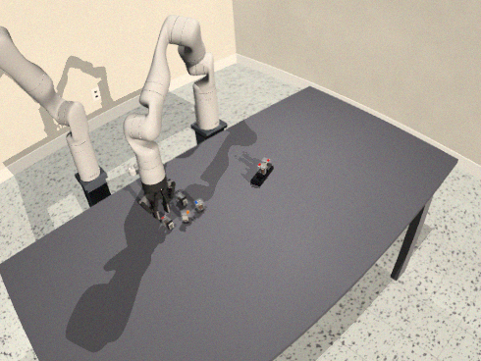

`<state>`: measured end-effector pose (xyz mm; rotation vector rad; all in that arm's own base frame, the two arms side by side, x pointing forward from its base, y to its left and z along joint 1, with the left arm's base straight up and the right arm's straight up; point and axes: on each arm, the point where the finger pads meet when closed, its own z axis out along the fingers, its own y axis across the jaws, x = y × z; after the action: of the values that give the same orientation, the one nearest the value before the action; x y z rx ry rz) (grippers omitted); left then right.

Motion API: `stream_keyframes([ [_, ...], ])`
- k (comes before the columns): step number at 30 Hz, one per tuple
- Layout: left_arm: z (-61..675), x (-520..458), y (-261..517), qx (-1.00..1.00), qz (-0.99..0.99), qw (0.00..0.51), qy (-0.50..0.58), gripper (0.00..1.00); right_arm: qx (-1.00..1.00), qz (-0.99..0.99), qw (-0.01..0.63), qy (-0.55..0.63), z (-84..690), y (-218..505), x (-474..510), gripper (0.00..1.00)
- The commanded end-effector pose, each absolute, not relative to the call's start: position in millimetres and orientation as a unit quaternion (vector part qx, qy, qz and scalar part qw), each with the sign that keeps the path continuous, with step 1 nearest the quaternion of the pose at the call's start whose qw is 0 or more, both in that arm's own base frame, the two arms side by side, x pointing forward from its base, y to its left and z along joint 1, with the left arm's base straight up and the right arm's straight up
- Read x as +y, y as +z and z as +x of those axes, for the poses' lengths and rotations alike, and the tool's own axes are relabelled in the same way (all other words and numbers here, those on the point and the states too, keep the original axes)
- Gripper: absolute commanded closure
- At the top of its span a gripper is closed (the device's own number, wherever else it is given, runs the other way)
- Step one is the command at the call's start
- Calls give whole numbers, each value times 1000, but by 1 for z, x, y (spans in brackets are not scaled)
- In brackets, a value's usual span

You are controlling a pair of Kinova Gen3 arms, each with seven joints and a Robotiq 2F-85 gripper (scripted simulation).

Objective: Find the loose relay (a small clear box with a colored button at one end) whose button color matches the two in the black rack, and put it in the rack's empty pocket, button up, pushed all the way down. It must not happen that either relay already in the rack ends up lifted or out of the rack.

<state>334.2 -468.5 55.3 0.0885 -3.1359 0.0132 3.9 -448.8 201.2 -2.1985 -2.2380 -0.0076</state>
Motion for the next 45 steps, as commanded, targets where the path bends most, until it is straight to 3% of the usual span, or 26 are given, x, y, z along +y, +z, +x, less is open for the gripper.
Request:
stream_keyframes([
  [1, 338, -467, 57, -1000, 30, -2, 5, 576, -708, -706, 0, 0, 1, 200, -450, 2],
  [45, 343, -467, 58, -1000, 31, -3, 7, 576, -708, -706, 0, 0, 1, 200, -450, 2],
])
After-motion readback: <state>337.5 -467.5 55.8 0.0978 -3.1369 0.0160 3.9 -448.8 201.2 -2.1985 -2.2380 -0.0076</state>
